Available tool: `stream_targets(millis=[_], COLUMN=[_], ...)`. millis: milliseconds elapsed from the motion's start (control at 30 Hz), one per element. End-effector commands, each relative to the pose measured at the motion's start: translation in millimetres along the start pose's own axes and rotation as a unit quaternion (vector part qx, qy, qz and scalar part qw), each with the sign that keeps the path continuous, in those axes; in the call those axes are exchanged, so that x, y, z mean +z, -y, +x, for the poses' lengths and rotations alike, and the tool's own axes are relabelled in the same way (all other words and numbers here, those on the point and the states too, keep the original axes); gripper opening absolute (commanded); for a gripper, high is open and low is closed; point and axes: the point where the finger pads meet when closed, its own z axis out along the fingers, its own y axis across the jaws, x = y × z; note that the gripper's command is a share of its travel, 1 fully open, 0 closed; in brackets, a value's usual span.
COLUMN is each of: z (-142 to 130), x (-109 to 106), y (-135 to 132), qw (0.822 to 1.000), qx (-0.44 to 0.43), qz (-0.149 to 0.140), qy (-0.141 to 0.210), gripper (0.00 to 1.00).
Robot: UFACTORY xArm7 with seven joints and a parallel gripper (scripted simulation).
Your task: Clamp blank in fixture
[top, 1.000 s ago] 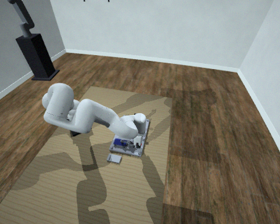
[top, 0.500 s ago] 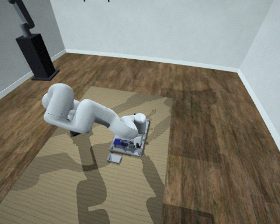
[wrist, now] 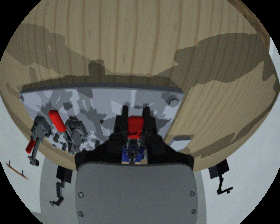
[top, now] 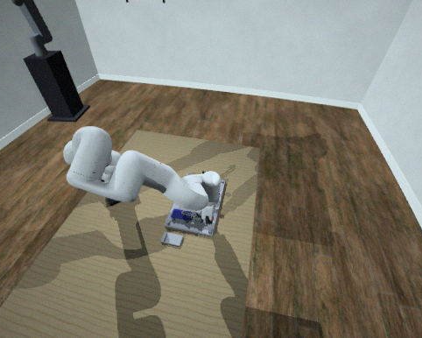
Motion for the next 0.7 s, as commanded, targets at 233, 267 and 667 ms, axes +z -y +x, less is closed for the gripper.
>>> stream_targets(millis=[233,267,667], z=[1.6,1.6,1.6], x=[2.2,2.2,2.2], y=[0.4,0.4,0.4], qw=[1.000,1.000,1.000], qx=[0.000,0.000,0.000], qz=[0.001,0.001,0.001], qy=[-0.001,-0.001,-0.001], gripper=[0.00,0.00,0.47])
